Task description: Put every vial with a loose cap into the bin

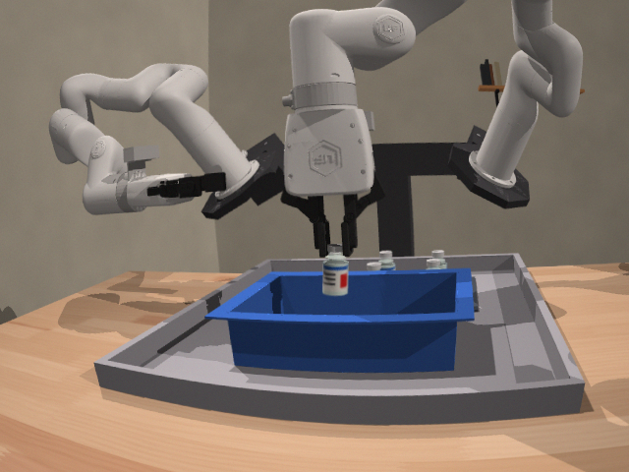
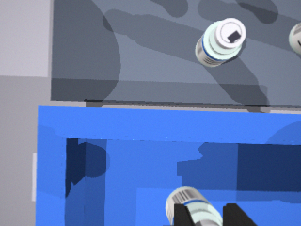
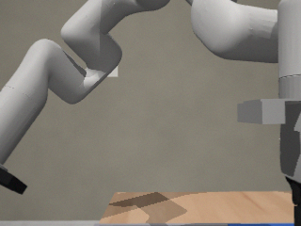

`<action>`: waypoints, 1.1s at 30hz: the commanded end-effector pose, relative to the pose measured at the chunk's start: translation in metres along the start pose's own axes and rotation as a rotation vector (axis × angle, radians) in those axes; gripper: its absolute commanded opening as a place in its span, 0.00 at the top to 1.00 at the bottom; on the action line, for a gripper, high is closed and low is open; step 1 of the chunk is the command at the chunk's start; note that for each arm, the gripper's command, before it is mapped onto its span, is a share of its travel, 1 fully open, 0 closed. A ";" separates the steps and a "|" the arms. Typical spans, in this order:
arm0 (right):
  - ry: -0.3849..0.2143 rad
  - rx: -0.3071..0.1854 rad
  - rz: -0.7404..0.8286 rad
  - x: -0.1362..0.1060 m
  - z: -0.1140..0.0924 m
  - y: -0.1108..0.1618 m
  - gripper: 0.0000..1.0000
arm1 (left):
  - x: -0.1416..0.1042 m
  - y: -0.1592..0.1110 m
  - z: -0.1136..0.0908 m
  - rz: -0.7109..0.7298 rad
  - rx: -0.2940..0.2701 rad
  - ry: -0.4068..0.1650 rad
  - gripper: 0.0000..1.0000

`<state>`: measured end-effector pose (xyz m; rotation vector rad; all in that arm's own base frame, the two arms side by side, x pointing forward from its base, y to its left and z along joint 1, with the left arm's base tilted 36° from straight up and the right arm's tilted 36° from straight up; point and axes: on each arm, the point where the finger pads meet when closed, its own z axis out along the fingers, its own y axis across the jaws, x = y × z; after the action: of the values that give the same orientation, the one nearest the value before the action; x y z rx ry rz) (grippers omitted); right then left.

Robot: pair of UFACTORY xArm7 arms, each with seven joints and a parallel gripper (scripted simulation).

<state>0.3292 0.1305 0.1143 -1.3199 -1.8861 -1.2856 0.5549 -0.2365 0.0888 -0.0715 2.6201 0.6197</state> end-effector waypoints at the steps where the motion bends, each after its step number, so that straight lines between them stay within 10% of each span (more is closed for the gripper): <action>1: 0.001 0.002 -0.002 0.001 0.000 0.000 0.00 | -0.001 -0.001 0.009 0.000 0.002 -0.001 0.77; 33: 0.001 0.002 -0.002 0.001 0.000 0.000 0.00 | 0.000 -0.001 0.032 0.000 0.001 -0.001 0.77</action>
<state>0.3292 0.1305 0.1143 -1.3199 -1.8861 -1.2856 0.5682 -0.2207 0.0613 -0.0731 2.6213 0.6237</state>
